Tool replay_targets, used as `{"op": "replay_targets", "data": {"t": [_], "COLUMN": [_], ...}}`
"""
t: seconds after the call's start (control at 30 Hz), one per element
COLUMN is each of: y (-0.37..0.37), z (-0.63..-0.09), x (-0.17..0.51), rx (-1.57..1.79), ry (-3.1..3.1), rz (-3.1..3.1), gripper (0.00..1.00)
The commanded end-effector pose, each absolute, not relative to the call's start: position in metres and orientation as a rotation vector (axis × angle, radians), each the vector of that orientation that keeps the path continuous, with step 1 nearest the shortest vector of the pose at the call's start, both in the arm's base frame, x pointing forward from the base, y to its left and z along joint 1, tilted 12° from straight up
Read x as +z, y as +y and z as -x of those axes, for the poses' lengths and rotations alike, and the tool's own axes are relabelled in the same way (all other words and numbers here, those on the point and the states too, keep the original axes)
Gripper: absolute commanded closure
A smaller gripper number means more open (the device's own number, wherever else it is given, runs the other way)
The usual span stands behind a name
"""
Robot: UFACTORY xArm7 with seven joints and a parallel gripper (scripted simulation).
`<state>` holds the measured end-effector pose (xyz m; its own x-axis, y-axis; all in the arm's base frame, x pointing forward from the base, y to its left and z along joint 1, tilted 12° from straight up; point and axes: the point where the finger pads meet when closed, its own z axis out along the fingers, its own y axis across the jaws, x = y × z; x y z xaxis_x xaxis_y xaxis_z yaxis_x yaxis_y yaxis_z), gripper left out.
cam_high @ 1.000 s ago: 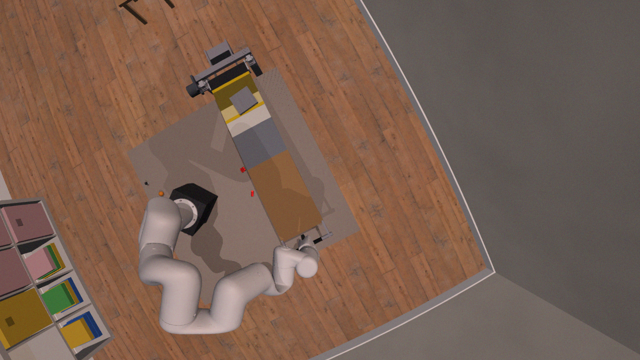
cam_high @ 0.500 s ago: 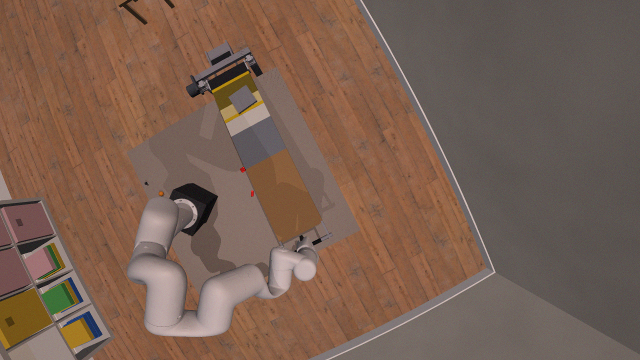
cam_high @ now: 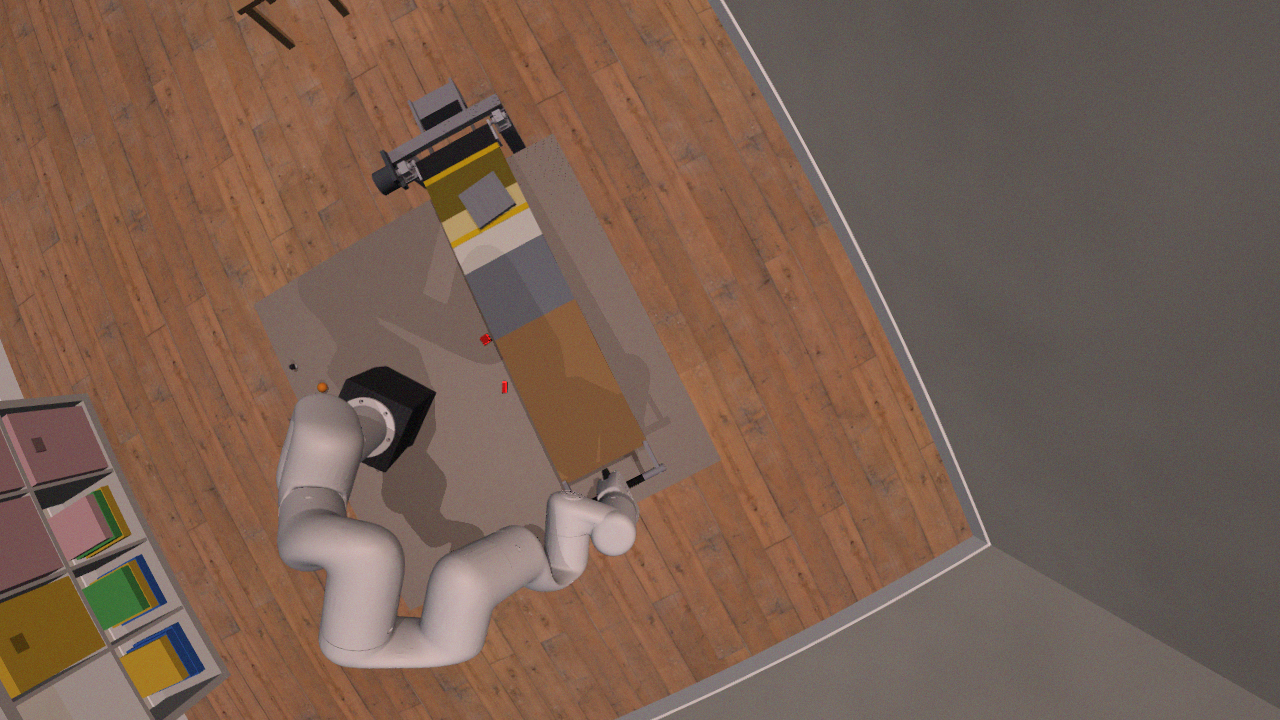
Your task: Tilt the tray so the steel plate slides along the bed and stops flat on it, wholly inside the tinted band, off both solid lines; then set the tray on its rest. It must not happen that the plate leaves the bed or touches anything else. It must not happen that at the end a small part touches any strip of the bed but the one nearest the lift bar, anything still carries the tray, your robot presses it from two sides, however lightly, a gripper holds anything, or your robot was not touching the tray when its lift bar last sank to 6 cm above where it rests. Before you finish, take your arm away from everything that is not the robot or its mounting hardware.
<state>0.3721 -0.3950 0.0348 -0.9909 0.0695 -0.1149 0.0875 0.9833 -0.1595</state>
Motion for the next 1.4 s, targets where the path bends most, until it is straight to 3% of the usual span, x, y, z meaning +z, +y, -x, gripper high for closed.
{"op": "replay_targets", "data": {"t": [0.0,0.17,0.37,0.57,1.3,1.37], "y": [-0.396,-0.396,-0.368,-0.395,-0.397,-0.390], "z": [-0.373,-0.373,-0.366,-0.373,-0.374,-0.371], "x": [0.036,0.036,0.112,0.040,0.034,0.056], "rx": [-0.255,-0.255,-0.255,-0.255,-0.255,-0.255], "ry": [3.016,3.016,3.016,3.016,3.016,3.016], "rz": [-0.120,-0.120,-0.120,-0.120,-0.120,-0.120], "gripper": [1.00,1.00,1.00,1.00,1.00,1.00]}}
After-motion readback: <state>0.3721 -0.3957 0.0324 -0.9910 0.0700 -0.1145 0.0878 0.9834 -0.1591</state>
